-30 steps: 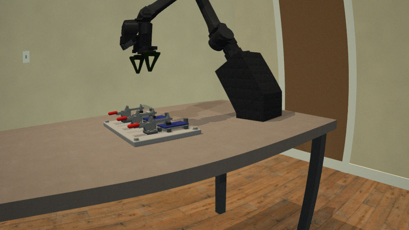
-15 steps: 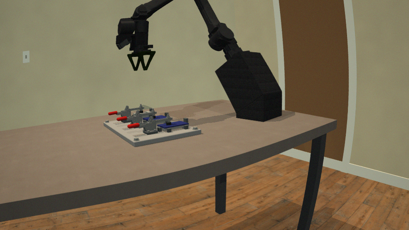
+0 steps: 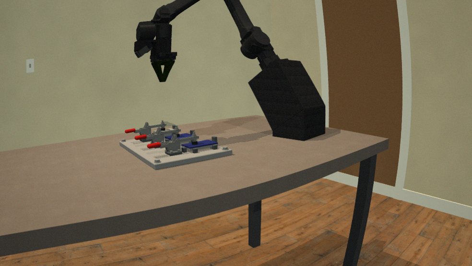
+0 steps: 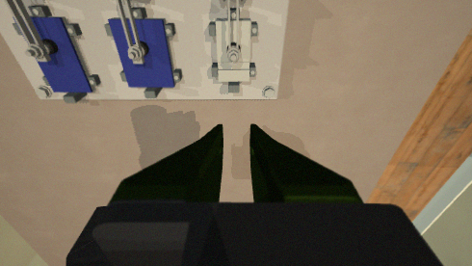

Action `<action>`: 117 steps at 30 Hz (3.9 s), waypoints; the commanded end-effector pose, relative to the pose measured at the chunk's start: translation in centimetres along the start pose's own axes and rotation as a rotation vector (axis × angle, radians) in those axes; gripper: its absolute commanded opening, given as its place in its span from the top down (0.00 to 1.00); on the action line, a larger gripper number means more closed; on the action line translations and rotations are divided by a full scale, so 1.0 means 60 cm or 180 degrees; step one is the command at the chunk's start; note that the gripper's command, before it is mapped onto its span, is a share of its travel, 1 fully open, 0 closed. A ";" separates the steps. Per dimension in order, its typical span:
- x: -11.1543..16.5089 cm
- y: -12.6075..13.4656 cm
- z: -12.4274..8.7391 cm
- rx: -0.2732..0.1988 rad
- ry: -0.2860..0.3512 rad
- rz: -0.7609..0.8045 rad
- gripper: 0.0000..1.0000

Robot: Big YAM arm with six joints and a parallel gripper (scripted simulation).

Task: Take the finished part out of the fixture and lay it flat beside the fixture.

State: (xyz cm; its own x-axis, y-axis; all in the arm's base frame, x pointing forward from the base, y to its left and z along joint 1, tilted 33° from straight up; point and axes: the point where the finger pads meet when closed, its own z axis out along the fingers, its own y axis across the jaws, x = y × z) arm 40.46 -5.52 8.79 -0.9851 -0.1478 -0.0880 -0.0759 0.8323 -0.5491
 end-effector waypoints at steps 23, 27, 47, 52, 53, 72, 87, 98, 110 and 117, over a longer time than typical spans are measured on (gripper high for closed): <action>-0.009 0.012 -0.005 0.0001 0.0020 -0.0065 1.00; -0.009 0.012 -0.005 0.0002 0.0024 -0.0066 1.00; -0.006 0.013 -0.003 0.0002 0.0033 -0.0071 1.00; -0.005 0.013 -0.002 0.0002 0.0035 -0.0072 1.00; -0.005 0.013 -0.002 0.0002 0.0035 -0.0072 1.00; -0.003 0.014 0.000 0.0001 0.0041 -0.0078 0.08; -0.002 0.015 0.001 0.0002 0.0035 -0.0076 0.08; -0.003 0.015 0.002 0.0002 0.0027 -0.0071 0.08; -0.003 0.016 0.003 0.0003 0.0018 -0.0066 0.08; -0.003 0.016 0.004 0.0003 0.0011 -0.0063 0.08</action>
State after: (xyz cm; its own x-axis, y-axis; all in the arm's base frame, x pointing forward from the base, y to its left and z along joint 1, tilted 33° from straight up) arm 40.40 -5.54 8.70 -0.9856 -0.1476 -0.0831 -0.0782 0.8317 -0.5497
